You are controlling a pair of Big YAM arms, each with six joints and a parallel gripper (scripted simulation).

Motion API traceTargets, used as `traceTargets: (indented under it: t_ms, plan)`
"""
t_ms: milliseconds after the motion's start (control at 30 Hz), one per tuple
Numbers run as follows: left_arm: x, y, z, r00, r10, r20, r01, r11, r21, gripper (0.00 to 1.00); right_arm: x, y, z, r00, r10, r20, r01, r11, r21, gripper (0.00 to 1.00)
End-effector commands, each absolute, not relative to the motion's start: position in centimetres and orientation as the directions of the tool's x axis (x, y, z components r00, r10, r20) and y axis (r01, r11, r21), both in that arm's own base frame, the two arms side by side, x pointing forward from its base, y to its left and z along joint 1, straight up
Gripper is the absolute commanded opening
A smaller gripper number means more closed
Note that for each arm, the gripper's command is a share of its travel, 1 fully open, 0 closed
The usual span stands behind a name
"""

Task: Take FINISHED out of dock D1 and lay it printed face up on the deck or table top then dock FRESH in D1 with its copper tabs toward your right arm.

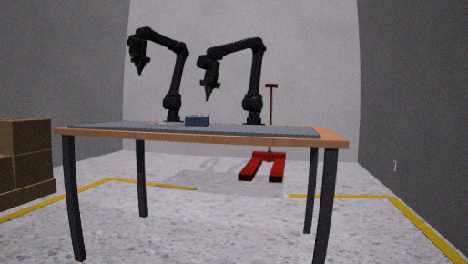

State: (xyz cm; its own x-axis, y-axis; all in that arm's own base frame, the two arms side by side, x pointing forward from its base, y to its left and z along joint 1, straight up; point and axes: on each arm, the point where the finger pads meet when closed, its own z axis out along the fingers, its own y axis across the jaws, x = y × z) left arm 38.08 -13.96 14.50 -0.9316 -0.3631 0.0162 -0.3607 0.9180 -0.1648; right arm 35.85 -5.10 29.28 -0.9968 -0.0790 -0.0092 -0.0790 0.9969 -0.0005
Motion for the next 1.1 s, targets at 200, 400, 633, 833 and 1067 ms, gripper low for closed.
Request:
traceTargets:
  t_ms: [200, 400, 633, 833, 1067]
  plan:
    - [39.1, -14.1, 14.7, -0.921, -0.389, -0.016, -0.380, 0.907, -0.183, 0.00, 35.5, -5.4, 29.3, -0.997, -0.073, 0.000, -0.073, 0.997, 0.000, 0.00]
    - [39.7, -14.1, 14.8, -0.921, -0.389, -0.016, -0.380, 0.907, -0.183, 0.00, 35.5, -5.4, 29.3, -0.997, -0.073, 0.000, -0.073, 0.997, 0.000, 0.00]
    - [39.7, -14.2, 14.8, -0.921, -0.389, -0.016, -0.380, 0.907, -0.183, 0.00, 35.5, -5.4, 29.3, -0.997, -0.073, 0.000, -0.073, 0.997, 0.000, 0.00]
    - [39.7, -14.2, 14.4, -0.920, -0.391, -0.021, -0.380, 0.906, -0.186, 0.00, 35.5, -5.4, 29.3, -0.997, -0.073, 0.000, -0.073, 0.997, 0.000, 0.00]
    - [39.8, -14.2, 13.7, -0.920, -0.391, -0.021, -0.380, 0.906, -0.186, 0.00, 35.5, -5.4, 29.3, -0.997, -0.073, 0.000, -0.073, 0.997, 0.000, 0.00]
